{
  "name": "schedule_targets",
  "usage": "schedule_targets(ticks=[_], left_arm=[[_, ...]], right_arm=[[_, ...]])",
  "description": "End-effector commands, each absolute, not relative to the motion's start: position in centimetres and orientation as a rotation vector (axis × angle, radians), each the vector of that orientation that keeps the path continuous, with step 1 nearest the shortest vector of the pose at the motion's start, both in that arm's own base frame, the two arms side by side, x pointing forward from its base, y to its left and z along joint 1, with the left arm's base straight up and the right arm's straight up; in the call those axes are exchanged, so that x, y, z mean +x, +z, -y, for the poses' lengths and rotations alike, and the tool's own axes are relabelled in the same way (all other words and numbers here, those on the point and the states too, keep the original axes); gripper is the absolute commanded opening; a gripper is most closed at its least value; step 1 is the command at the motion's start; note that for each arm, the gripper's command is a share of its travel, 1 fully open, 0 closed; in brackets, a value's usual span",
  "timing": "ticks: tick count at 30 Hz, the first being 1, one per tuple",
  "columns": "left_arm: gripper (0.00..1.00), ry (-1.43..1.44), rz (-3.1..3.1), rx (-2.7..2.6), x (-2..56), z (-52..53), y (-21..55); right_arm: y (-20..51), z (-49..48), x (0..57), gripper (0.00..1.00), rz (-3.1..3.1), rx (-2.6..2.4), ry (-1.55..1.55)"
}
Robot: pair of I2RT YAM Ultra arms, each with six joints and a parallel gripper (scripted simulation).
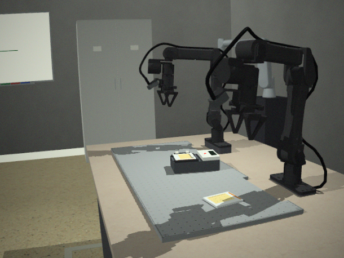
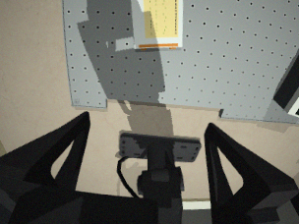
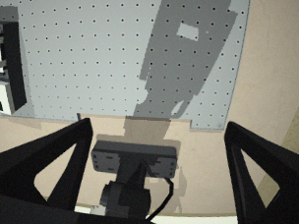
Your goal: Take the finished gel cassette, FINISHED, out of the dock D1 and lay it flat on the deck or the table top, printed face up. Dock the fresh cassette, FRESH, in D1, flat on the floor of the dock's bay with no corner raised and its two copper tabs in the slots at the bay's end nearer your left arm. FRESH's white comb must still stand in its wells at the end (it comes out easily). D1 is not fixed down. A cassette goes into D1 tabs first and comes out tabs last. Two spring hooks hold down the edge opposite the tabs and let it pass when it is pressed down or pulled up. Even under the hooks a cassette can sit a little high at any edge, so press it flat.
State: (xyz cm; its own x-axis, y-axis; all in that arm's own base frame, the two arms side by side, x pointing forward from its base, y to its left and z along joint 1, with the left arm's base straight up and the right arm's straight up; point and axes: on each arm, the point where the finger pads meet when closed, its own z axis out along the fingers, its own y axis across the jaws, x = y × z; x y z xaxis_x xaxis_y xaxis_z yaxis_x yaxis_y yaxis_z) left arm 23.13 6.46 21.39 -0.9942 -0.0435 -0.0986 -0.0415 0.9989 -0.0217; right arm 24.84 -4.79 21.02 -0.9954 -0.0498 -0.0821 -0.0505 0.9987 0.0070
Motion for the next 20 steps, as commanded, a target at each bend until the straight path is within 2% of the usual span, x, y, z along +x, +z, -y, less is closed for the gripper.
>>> schedule_targets(ticks=[1,9,10,20], left_arm=[[1.0,-0.084,-3.121,-0.061,23.63,-6.58,22.59],[1.0,-0.084,-3.121,-0.061,23.63,-6.58,22.59],[1.0,-0.084,-3.121,-0.061,23.63,-6.58,22.59],[1.0,-0.084,-3.121,-0.061,23.63,-6.58,22.59]], right_arm=[[21.53,4.94,24.09,0.98,-3.126,-0.082,0.031],[20.54,5.13,24.61,0.97,-3.11,-0.038,0.077],[20.54,5.13,24.61,1.0,-3.11,-0.038,0.077],[20.54,5.13,24.61,1.0,-3.11,-0.038,0.077]])
